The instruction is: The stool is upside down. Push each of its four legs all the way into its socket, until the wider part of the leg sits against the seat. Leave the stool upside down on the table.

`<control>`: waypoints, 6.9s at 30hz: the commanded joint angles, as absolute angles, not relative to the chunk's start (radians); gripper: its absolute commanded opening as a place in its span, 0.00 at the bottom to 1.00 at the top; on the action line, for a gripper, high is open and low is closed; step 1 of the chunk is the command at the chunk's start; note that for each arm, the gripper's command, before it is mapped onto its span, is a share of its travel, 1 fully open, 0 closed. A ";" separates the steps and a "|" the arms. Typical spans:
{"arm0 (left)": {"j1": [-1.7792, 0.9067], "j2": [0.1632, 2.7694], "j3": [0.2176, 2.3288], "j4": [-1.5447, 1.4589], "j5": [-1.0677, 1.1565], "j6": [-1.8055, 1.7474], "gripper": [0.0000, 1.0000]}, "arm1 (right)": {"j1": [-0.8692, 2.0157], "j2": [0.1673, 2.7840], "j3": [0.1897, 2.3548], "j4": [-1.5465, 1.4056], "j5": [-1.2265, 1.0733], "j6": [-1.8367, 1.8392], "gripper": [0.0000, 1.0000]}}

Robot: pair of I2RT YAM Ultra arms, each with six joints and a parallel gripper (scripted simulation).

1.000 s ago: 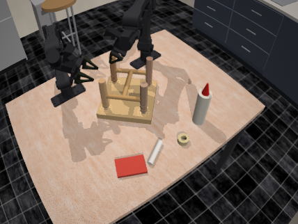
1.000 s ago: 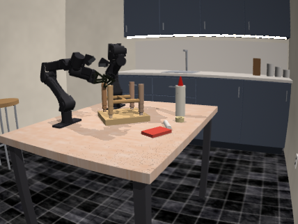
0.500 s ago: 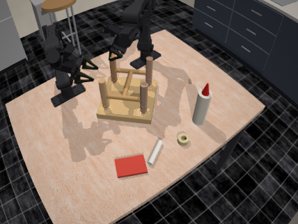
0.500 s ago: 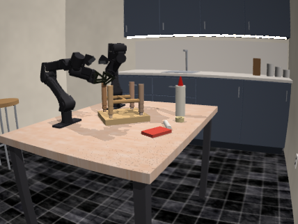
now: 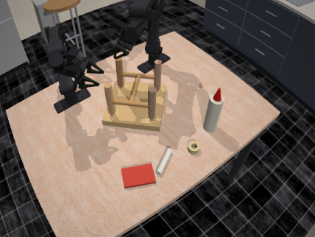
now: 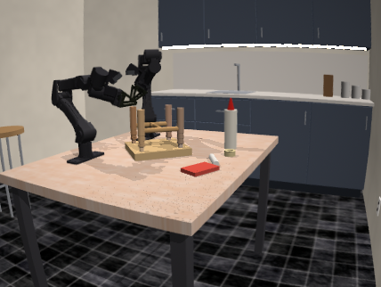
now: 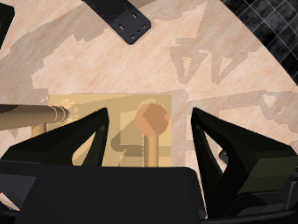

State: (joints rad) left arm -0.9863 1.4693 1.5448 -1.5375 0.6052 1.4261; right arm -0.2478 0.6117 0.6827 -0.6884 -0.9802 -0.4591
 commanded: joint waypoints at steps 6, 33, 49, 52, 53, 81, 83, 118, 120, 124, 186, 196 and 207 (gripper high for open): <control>-0.980 1.429 1.562 -1.553 0.627 1.433 0.69 | -0.252 0.625 0.721 -0.692 -0.999 -0.466 0.69; -0.661 1.312 1.416 -1.033 0.427 0.942 0.00 | -0.175 0.742 0.829 -0.418 -0.655 -0.285 0.00; -0.437 1.191 1.265 -0.650 0.274 0.590 0.00 | -0.090 0.872 0.922 -0.254 -0.409 -0.187 0.00; -0.457 1.190 1.288 -0.666 0.275 0.620 0.00 | -0.089 0.864 0.924 -0.265 -0.430 -0.211 0.00; -0.434 1.183 1.297 -0.664 0.267 0.622 0.00 | -0.111 0.841 0.930 -0.264 -0.433 -0.213 0.00; -0.637 1.609 1.777 -1.156 0.083 0.181 0.00 | 0.240 1.098 1.290 -1.062 -0.136 -0.070 0.00; -0.664 1.661 1.788 -1.221 0.054 0.133 0.00 | 0.283 1.129 1.340 -1.148 -0.102 -0.057 0.00; -0.746 1.895 2.165 -1.396 -0.007 0.005 0.00 | 0.463 1.233 1.553 -1.419 0.001 -0.011 0.00; -0.746 1.866 2.164 -1.398 -0.006 0.005 0.00 | 0.463 1.233 1.553 -1.411 0.001 -0.011 0.00; -0.744 1.882 2.125 -1.401 -0.003 0.005 0.00 | 0.458 1.235 1.500 -1.413 0.004 -0.012 0.00; -0.752 1.773 1.949 -1.236 -0.005 0.004 0.00 | 0.460 1.187 1.386 -1.274 0.002 -0.009 0.00; -0.752 1.791 1.896 -1.230 -0.005 0.001 0.00 | 0.463 1.200 1.358 -1.275 0.000 -0.008 0.00; -0.753 1.840 1.853 -1.256 -0.002 -0.002 0.00 | 0.466 1.202 1.350 -1.276 -0.007 -0.010 0.00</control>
State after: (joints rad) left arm -0.7528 1.8271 1.8755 -1.2465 -0.0017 -0.0025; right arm 0.4652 1.2175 1.3148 -1.3098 0.0006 -0.0051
